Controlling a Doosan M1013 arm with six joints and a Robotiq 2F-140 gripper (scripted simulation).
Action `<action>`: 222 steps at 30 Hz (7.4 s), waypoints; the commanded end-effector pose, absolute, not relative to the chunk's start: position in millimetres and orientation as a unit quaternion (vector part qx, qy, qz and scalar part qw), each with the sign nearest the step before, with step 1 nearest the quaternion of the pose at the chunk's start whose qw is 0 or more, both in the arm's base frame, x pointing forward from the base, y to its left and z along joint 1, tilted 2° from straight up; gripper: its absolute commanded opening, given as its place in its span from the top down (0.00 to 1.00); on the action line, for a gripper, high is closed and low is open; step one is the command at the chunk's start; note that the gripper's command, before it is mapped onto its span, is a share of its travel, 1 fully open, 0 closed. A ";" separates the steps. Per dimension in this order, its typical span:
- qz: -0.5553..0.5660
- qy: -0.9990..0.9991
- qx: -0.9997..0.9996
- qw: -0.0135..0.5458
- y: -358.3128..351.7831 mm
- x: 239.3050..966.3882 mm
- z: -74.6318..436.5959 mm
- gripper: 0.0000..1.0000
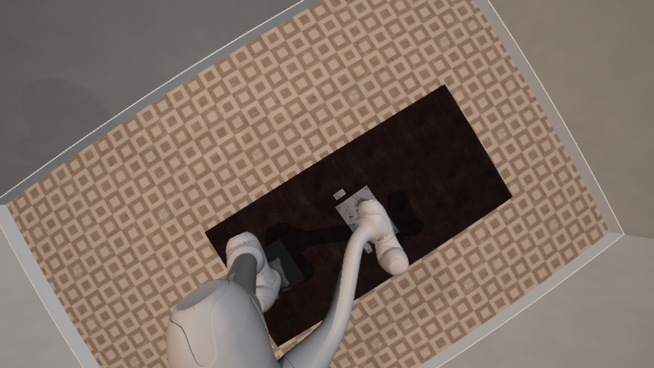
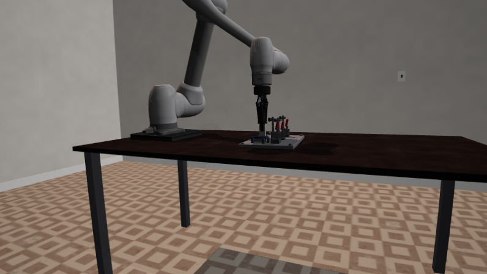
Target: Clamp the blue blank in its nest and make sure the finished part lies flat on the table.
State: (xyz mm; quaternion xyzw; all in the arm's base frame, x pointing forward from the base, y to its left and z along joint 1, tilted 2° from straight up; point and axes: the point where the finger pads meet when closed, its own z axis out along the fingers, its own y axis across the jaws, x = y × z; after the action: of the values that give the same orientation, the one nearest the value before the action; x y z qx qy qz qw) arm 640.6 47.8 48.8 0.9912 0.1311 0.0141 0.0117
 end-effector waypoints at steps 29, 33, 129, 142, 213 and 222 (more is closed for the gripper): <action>0.014 0.131 0.991 0.012 47.8 640.7 44.0 1.00; 0.014 0.131 0.991 0.012 47.8 640.7 44.0 1.00; 0.014 0.131 0.991 0.012 26.6 646.4 44.6 1.00; 0.014 0.131 0.991 0.012 24.6 646.9 44.6 1.00; 0.014 0.131 0.991 0.012 44.5 639.3 129.7 0.72; 0.014 0.131 0.991 0.012 45.8 637.1 198.8 0.72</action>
State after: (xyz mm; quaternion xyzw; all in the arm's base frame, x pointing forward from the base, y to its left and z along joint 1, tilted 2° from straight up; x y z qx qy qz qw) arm 637.7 45.4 175.9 0.9912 0.1311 0.0150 0.0117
